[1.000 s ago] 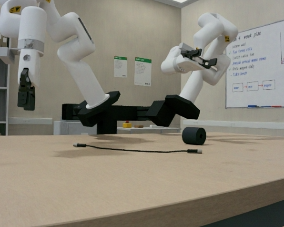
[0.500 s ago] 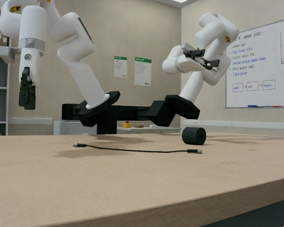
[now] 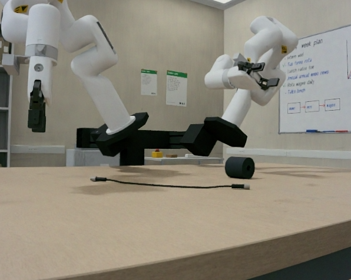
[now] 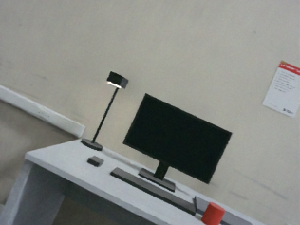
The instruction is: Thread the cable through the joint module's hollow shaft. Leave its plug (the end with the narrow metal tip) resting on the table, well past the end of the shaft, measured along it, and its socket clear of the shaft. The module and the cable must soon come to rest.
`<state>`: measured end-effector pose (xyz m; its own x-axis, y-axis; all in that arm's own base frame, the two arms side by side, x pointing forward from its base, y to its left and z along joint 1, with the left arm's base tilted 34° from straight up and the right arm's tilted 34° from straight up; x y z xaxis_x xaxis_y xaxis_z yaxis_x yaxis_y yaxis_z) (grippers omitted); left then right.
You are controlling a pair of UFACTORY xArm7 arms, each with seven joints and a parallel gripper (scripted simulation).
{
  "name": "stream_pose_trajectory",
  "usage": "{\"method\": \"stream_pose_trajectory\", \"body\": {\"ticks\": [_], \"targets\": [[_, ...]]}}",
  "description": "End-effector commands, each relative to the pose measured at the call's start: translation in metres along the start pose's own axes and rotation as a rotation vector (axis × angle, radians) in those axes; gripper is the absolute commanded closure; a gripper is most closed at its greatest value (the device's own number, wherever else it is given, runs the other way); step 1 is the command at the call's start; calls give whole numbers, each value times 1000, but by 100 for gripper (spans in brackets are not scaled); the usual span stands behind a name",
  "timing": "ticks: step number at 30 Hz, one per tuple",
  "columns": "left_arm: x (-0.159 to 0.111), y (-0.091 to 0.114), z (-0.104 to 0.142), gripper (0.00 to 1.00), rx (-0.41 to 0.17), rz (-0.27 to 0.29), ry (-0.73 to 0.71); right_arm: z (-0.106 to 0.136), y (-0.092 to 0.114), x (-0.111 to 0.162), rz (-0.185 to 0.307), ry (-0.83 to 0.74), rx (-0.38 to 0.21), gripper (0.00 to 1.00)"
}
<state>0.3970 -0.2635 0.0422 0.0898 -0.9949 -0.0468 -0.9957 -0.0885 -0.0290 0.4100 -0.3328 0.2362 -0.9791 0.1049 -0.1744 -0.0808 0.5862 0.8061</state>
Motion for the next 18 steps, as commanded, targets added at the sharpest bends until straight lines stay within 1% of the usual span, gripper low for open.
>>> {"method": "stream_pose_trajectory", "body": {"ticks": [1,3,6,12,18], "targets": [[-12,-9,-6,0,1,-54,69,3,6,-3,-3,31,-5,0],[-12,-9,-6,0,1,-54,69,3,6,-3,-3,31,-5,0],[-21,-15,-9,0,3,-94,115,6,8,-4,-2,53,-10,0],[-44,-27,-16,0,13,-183,221,12,14,-5,1,102,-22,0],[-69,-39,-24,0,35,-285,347,19,21,-7,3,159,-36,0]]}}
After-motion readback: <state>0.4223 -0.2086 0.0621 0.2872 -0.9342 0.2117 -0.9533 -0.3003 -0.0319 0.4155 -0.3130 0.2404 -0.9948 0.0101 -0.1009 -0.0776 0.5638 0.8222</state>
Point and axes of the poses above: on each arm, the point where the finger pads meet when closed, its own y axis back along the fingers, its own x axis across the jaws, z = x × y, the point moved 3 cm from there along y, back along the fingers, and after that the axes turned 6 degrees about y, right-handed, at the moved point
